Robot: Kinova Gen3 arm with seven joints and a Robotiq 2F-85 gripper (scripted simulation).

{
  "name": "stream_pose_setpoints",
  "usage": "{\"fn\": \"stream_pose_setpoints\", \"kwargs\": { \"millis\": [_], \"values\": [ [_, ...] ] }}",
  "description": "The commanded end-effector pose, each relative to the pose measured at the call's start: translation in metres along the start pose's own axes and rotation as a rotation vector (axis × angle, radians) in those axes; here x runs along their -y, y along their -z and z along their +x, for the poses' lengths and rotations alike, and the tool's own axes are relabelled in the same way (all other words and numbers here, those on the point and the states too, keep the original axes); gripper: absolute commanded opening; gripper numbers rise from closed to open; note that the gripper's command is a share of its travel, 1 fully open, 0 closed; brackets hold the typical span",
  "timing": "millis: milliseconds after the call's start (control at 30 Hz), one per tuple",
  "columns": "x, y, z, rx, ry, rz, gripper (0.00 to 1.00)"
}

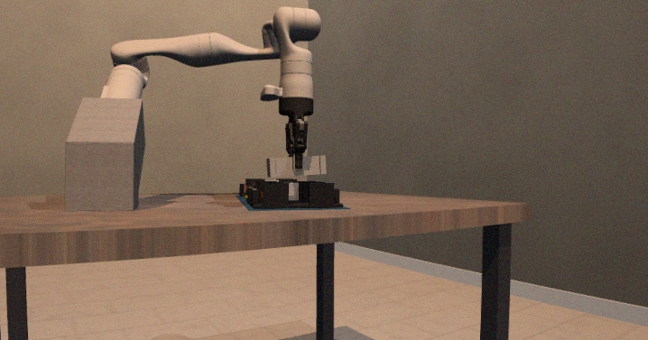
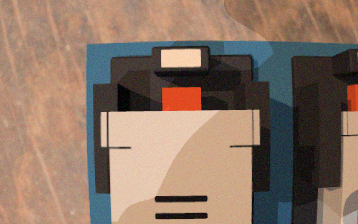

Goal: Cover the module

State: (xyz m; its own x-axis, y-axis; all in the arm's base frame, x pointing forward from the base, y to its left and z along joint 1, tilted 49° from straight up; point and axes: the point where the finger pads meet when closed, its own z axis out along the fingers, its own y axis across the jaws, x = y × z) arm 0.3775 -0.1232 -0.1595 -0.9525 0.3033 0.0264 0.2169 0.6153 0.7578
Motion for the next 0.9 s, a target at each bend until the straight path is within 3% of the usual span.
{"fn": "stream_pose_setpoints", "kwargs": {
  "millis": [0, 267, 600, 867],
  "values": [
    [0.000, 0.001, 0.000, 0.002, 0.000, 0.001, 0.00],
    [0.000, 0.001, 0.000, 0.002, 0.000, 0.001, 0.00],
    [0.000, 0.031, 0.000, 0.002, 0.000, 0.001, 0.00],
    [0.000, 0.034, 0.000, 0.002, 0.000, 0.001, 0.00]
  ]
}}
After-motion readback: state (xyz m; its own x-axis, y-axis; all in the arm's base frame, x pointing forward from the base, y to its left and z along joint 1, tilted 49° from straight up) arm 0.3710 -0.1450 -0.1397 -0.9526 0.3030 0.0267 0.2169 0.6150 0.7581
